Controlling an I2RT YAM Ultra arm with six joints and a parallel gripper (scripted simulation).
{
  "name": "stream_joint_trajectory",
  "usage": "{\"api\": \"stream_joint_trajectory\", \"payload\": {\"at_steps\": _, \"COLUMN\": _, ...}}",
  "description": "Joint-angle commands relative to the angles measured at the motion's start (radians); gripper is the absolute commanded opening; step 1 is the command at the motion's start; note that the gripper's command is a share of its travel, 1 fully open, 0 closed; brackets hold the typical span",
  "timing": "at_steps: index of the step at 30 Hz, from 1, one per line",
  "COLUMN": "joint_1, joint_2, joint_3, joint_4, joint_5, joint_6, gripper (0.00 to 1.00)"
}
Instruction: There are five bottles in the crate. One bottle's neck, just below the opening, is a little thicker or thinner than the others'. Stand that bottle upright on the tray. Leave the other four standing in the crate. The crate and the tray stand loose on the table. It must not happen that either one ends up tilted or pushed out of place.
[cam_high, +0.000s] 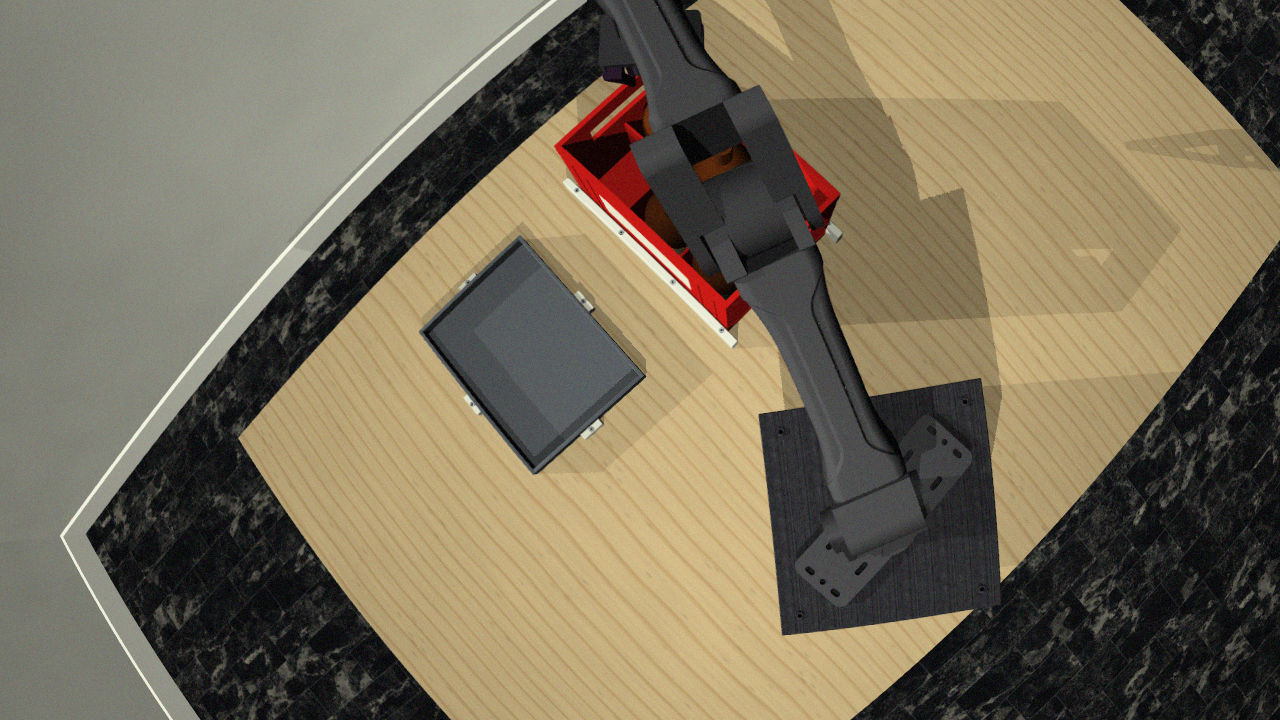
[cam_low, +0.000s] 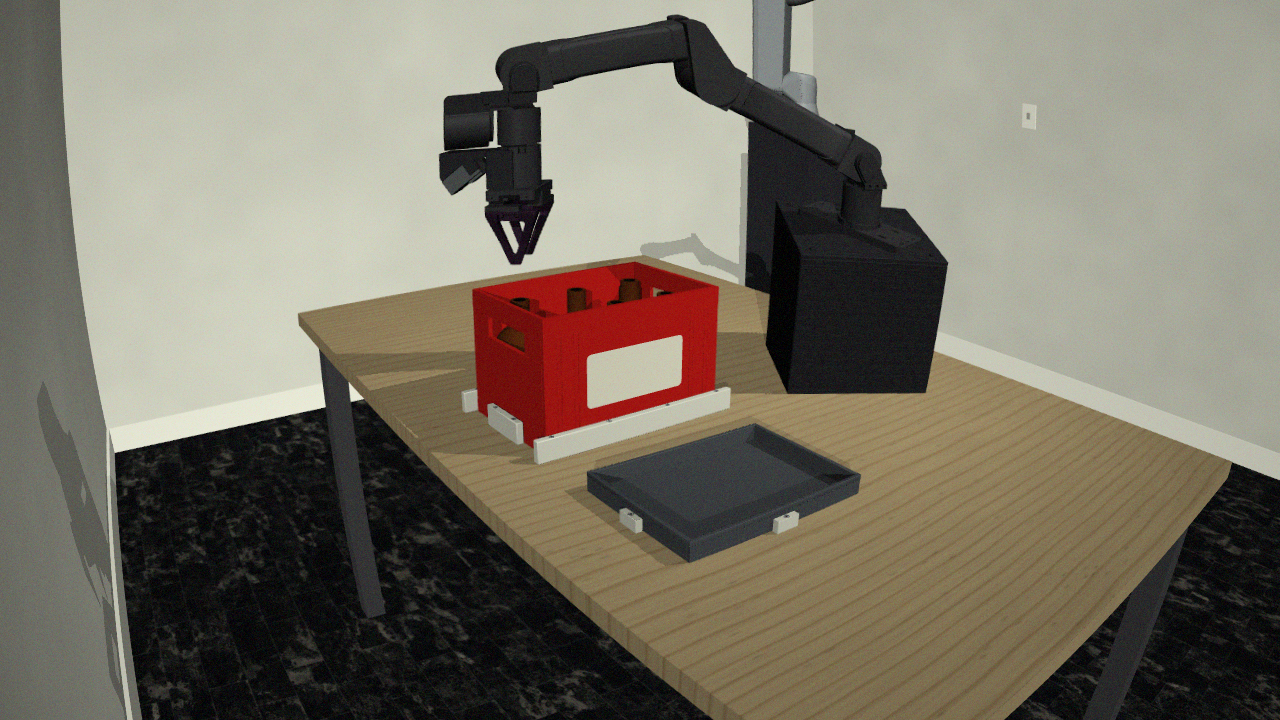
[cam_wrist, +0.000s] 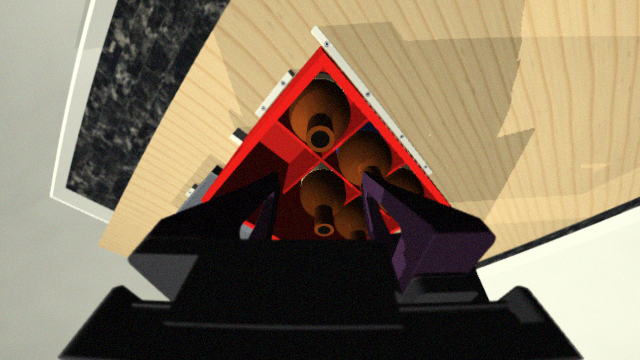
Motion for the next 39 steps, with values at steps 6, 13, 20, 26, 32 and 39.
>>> {"api": "stream_joint_trajectory", "payload": {"at_steps": 6, "joint_1": -0.017, "joint_2": -0.038, "joint_3": 0.021, "joint_4": 0.03, "joint_5": -0.005, "joint_6": -0.001, "gripper": 0.61}}
{"api": "stream_joint_trajectory", "payload": {"at_steps": 13, "joint_1": -0.015, "joint_2": -0.032, "joint_3": -0.033, "joint_4": 0.046, "joint_5": -0.005, "joint_6": 0.004, "gripper": 0.61}}
{"api": "stream_joint_trajectory", "payload": {"at_steps": 20, "joint_1": -0.006, "joint_2": -0.035, "joint_3": -0.067, "joint_4": 0.077, "joint_5": -0.005, "joint_6": 0.01, "gripper": 0.61}}
{"api": "stream_joint_trajectory", "payload": {"at_steps": 26, "joint_1": 0.004, "joint_2": -0.037, "joint_3": -0.098, "joint_4": 0.106, "joint_5": -0.005, "joint_6": 0.012, "gripper": 0.61}}
{"api": "stream_joint_trajectory", "payload": {"at_steps": 32, "joint_1": 0.007, "joint_2": -0.037, "joint_3": -0.131, "joint_4": 0.139, "joint_5": -0.004, "joint_6": 0.015, "gripper": 0.61}}
{"api": "stream_joint_trajectory", "payload": {"at_steps": 39, "joint_1": 0.008, "joint_2": -0.037, "joint_3": -0.153, "joint_4": 0.164, "joint_5": -0.004, "joint_6": 0.016, "gripper": 0.61}}
